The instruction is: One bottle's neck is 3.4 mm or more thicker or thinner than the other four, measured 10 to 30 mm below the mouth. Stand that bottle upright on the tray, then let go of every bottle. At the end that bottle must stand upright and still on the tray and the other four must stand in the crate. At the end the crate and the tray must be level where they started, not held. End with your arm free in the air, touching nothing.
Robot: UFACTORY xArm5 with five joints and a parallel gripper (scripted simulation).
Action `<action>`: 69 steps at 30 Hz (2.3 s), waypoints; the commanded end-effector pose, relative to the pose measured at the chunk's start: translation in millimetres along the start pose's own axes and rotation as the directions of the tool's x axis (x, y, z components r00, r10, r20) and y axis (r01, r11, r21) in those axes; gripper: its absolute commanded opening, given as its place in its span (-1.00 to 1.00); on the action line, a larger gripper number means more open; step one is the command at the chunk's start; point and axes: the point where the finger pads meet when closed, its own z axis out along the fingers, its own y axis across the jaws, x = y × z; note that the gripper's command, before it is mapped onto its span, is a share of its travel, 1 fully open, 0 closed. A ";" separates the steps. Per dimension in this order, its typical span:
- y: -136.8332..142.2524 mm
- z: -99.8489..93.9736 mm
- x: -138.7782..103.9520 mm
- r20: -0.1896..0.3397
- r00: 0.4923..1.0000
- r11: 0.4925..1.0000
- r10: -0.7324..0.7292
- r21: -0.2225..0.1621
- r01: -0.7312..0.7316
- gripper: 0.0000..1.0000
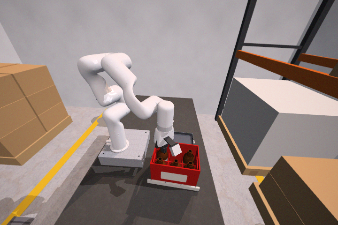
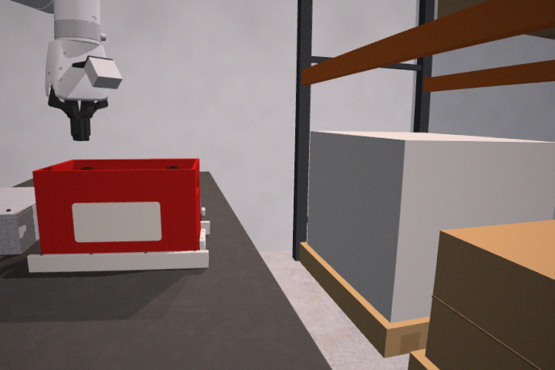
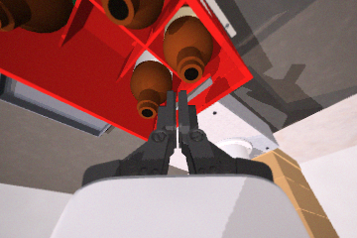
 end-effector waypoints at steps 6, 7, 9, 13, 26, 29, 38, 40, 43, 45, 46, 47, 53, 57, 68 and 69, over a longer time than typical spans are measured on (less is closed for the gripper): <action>17.8 -1.2 -8.5 -0.012 1.000 1.000 -0.002 0.005 0.002 -1.00; 17.8 -1.2 -8.5 -0.012 1.000 1.000 -0.002 0.005 0.002 0.30; 17.8 -1.2 -8.5 -0.012 1.000 1.000 -0.002 0.005 0.002 0.30; 17.8 -1.2 -8.5 -0.012 1.000 1.000 -0.002 0.005 0.002 0.30; 17.8 -1.2 -8.5 -0.012 1.000 1.000 -0.002 0.005 0.002 0.30; 17.8 -1.2 -8.5 -0.012 1.000 1.000 -0.002 0.005 0.002 0.30; 17.8 -1.2 -8.5 -0.012 1.000 1.000 -0.002 0.005 0.002 0.30; 17.8 -1.2 -8.5 -0.012 1.000 1.000 -0.002 0.005 0.002 0.30; 17.8 -1.2 -8.5 -0.012 1.000 1.000 -0.002 0.005 0.002 0.30; 17.8 -1.1 -8.5 -0.012 1.000 1.000 -0.002 0.005 0.002 0.30; 17.8 -1.1 -8.5 -0.012 1.000 1.000 -0.002 0.005 0.002 0.30; 17.8 -1.0 -8.5 -0.012 1.000 1.000 -0.002 0.005 0.002 0.30; 17.9 0.8 -8.5 -0.012 1.000 1.000 -0.002 0.005 0.002 0.30; 18.0 3.4 -8.4 -0.012 1.000 1.000 -0.002 0.005 0.002 0.30; 18.2 12.9 -8.3 -0.012 1.000 1.000 -0.002 0.005 0.002 0.30; 18.2 14.2 -8.3 -0.012 1.000 1.000 -0.002 0.005 0.002 0.30</action>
